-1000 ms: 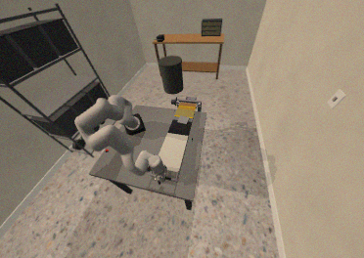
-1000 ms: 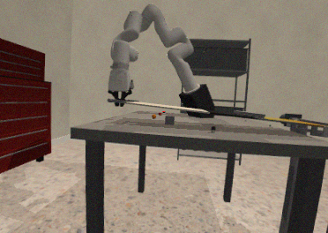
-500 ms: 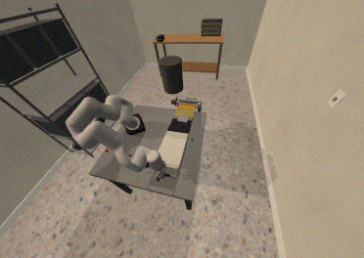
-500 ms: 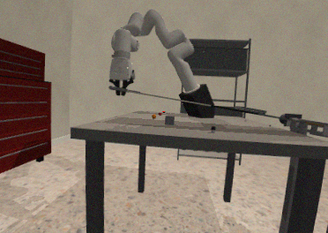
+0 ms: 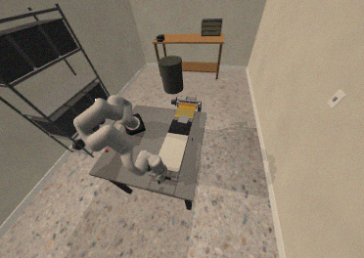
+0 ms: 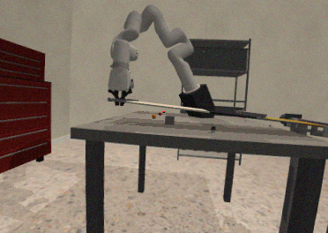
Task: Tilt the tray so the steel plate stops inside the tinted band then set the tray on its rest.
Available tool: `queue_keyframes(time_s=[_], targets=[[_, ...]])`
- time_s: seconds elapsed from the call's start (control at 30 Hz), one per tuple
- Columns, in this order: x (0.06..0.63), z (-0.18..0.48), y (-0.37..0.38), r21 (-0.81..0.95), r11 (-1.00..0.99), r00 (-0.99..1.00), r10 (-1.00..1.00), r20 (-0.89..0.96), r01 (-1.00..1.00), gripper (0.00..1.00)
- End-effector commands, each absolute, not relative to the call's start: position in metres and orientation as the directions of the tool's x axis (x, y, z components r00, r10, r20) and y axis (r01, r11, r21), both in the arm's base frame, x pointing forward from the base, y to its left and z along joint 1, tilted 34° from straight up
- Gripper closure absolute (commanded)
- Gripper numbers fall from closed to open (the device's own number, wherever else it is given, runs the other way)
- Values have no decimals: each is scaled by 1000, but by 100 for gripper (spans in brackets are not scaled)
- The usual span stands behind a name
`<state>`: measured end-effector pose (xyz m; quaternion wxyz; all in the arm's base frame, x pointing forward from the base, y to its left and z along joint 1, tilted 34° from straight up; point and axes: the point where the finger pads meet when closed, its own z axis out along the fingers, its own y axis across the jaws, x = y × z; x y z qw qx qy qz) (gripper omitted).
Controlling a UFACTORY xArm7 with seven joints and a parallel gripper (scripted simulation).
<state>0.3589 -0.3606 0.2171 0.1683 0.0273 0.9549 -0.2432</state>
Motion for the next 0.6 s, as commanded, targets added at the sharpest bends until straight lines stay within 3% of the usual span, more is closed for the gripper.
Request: queue_keyframes(time_s=[0.0, 0.23, 0.43, 0.57], targets=[[360, 217, -362, -455, 880, -941, -30, -337, 134, 100], [361, 216, -362, -455, 880, -941, -30, -337, 134, 100], [336, 279, -316, -455, 880, -941, -30, -337, 134, 100], [353, 236, -349, -455, 880, -941, -30, -337, 134, 100]])
